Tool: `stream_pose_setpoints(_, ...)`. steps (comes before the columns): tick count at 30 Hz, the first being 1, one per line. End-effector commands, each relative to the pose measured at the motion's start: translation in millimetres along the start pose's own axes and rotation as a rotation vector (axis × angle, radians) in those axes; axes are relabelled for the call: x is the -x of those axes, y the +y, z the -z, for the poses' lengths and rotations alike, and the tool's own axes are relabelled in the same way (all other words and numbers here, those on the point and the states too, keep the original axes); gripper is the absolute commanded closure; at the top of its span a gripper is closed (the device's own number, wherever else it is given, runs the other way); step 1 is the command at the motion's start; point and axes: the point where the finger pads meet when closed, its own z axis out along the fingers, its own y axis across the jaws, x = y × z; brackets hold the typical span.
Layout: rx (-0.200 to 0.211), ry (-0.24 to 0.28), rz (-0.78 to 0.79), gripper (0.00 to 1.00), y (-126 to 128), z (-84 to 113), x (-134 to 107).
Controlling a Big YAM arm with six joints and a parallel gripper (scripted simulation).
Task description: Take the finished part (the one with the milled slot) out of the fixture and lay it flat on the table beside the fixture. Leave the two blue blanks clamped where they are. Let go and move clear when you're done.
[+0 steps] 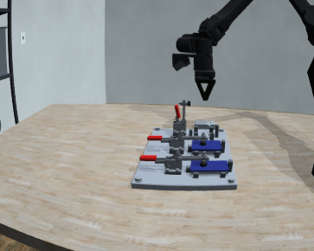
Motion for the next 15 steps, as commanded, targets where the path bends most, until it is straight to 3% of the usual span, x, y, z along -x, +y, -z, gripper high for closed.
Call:
stream_pose_setpoints(1, -0.005, -0.007, -0.015, 0.36, 0, 1.7, 2)
stream_pose_setpoints(15, 0.005, 0.0, 0.004, 0.36, 10, -2.0, 0)
